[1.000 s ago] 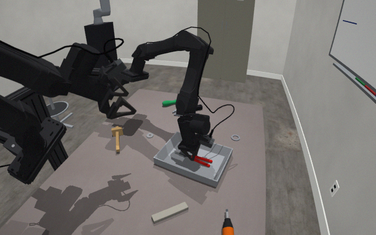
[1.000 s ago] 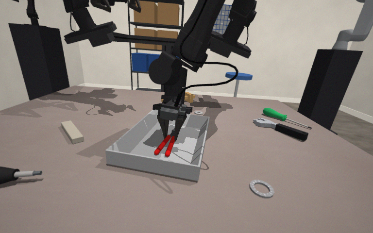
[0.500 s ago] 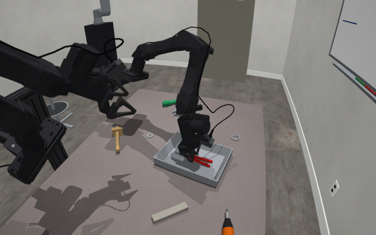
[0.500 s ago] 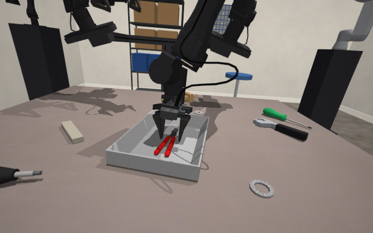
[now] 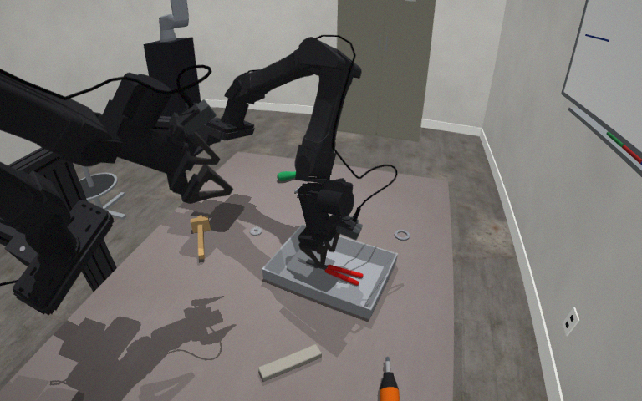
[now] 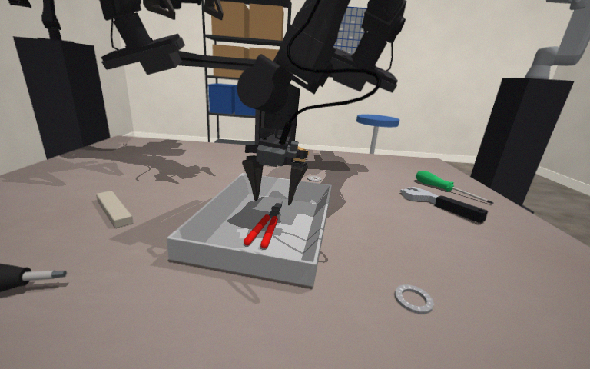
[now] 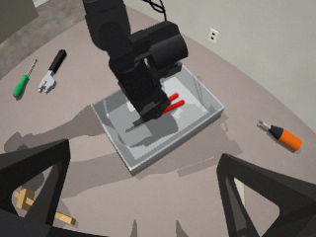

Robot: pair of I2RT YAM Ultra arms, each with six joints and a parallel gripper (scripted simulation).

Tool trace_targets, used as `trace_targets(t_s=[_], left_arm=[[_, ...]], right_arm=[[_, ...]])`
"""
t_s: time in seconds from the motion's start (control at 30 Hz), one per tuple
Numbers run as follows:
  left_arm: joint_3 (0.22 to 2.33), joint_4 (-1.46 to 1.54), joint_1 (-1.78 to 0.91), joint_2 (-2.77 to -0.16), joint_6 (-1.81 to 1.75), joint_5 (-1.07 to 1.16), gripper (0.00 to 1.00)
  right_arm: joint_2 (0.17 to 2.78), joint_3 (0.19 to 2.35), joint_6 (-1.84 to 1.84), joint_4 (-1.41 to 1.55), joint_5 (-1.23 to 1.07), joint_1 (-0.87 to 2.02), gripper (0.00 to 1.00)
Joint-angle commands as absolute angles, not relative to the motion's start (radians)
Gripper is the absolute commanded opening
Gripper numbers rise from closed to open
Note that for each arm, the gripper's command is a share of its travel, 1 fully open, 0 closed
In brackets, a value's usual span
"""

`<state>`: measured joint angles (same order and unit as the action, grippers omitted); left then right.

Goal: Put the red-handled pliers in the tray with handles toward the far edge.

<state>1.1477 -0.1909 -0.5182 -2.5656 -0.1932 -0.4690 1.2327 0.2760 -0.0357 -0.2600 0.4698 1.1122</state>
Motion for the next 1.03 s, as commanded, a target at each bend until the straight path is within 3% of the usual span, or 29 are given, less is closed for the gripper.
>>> trace_targets(t_s=[0.0,1.0], left_arm=[[1.098,-0.158,-0.564,-2.473,-0.232,-0.493,0.65],[1.080,-0.122,-0.585,-2.398,-0.262,-0.491,0.65]], right_arm=[[1.240,0.280,-0.039,-0.275,0.478,1.123,1.00],[1.240,0.280,-0.039,-0.275,0.478,1.123,1.00]])
